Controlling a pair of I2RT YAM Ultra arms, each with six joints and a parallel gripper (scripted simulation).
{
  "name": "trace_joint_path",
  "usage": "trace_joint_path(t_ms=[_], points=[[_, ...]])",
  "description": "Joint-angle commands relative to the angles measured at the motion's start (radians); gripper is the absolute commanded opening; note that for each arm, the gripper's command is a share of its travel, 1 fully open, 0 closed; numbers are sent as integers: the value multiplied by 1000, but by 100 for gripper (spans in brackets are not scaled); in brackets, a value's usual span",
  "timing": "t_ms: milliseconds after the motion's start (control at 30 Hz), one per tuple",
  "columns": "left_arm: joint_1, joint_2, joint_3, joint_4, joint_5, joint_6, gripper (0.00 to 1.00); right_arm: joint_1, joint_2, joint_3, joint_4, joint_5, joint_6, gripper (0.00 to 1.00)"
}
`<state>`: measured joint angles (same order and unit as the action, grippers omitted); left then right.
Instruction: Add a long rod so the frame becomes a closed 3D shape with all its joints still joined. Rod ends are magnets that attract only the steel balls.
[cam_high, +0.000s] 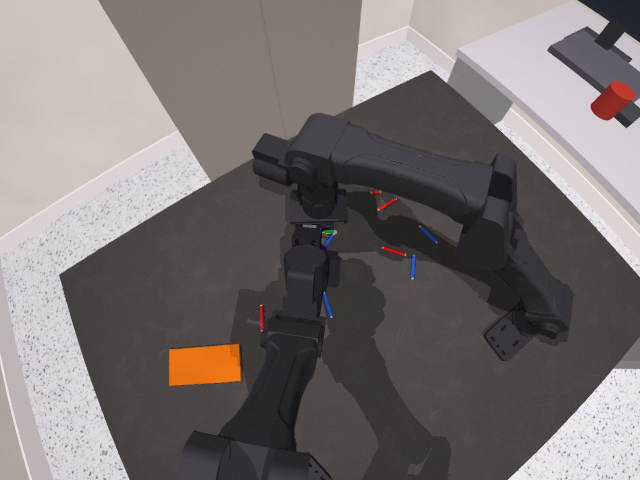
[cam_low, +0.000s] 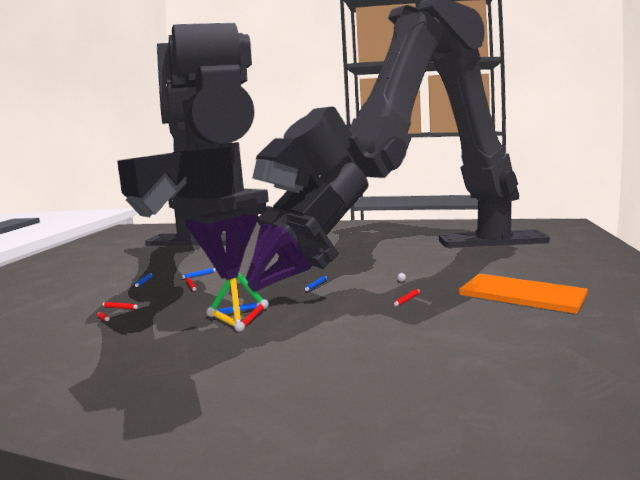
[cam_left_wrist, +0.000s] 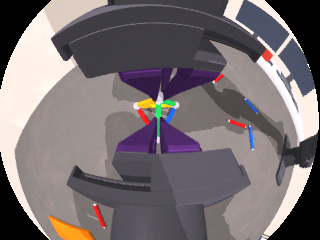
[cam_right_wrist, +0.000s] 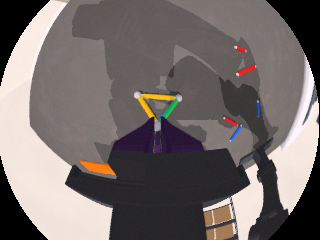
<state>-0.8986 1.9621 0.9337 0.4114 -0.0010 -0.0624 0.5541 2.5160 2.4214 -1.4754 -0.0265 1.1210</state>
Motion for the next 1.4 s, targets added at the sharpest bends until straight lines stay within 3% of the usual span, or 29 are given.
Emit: trace_joint_path(t_ms=[0,300,400,433,767,833,1100,1133,1167,1367], points=[[0,-7,5,25,-1,0,0,2,-42,-37,43,10,22,0],[0,-7,5,25,-1,0,0,3,-47,-47,50,10,23,0],[0,-7,5,25,-1,0,0,3,-47,-48,50,10,23,34],[0,-7,5,25,-1,0,0,3,-47,-48,51,10,23,41],[0,-7,5,25,-1,0,0,0,-25,41,-33,5,16,41],[0,-7,5,25,-1,0,0,0,-19,66,-52,5,16,63],[0,-7,5,25,-1,0,0,-5,-79,99,-81,4,16,64],[0,-7,5,25,-1,0,11,-5,-71,107,-86,4,16,64],[0,-7,5,25,-1,0,16,-5,-66,109,-87,4,16,64],[0,-65,-45,2,-5,0,16,-5,-64,113,-90,4,16,64]])
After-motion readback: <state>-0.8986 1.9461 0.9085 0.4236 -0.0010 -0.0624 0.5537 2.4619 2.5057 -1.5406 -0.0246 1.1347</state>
